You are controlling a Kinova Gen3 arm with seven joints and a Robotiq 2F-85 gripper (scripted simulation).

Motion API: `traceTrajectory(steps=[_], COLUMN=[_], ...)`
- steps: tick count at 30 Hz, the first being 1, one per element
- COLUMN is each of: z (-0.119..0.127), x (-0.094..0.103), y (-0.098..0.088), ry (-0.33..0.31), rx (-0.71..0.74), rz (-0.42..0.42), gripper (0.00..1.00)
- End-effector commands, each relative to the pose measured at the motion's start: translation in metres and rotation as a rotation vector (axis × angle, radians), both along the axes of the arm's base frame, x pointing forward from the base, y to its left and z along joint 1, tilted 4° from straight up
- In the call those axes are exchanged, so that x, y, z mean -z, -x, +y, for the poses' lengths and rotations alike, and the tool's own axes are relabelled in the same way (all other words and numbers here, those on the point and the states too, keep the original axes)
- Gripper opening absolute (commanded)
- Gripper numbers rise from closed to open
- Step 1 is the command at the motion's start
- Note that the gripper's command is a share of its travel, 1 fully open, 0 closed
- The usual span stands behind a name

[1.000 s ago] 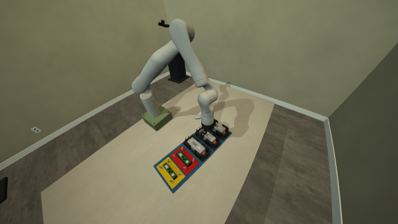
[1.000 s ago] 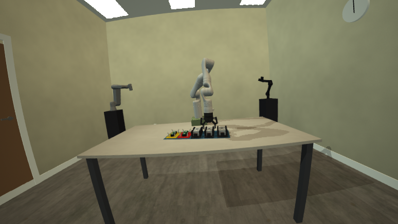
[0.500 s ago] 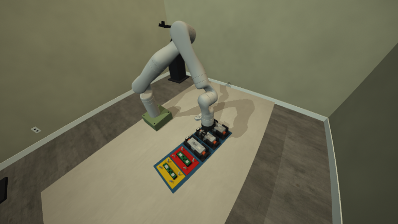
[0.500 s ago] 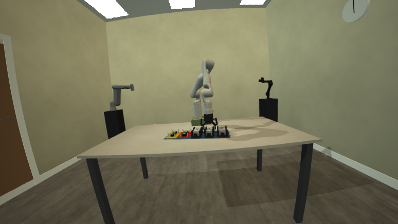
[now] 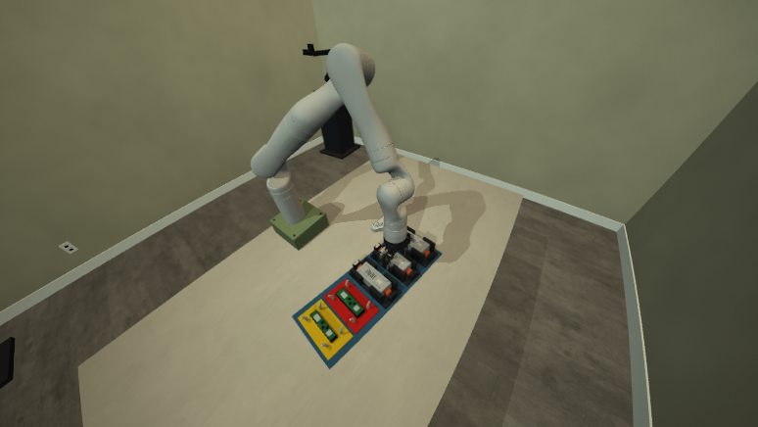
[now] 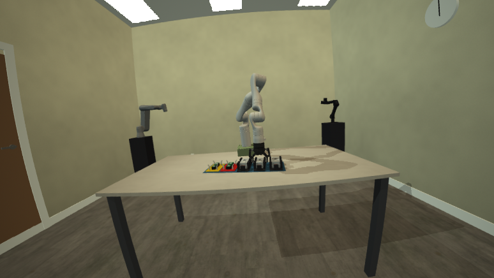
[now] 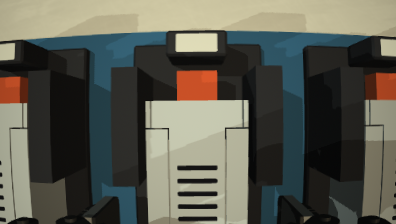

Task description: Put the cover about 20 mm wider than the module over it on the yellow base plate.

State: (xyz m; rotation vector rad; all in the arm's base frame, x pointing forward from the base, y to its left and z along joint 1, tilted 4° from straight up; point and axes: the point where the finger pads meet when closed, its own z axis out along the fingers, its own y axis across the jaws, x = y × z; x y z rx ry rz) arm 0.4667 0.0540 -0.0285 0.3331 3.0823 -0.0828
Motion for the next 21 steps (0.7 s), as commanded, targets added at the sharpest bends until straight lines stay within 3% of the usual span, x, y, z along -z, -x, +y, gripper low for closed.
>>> traceTrajectory(steps=[1,3,4,21], z=[0.0002,0.0002,0.0002,0.0002], x=[-0.0007,-0.0007,-0.0007,-0.0007], y=[-0.0006,-0.0006,-0.0006,-0.0006], ry=[-0.001,-0.001,-0.001,-0.001], rx=[0.000,0.000,0.000,0.000], rz=[-0.002,-0.002,-0.002,-0.002], gripper=[1.00,1.00,0.70,0.70])
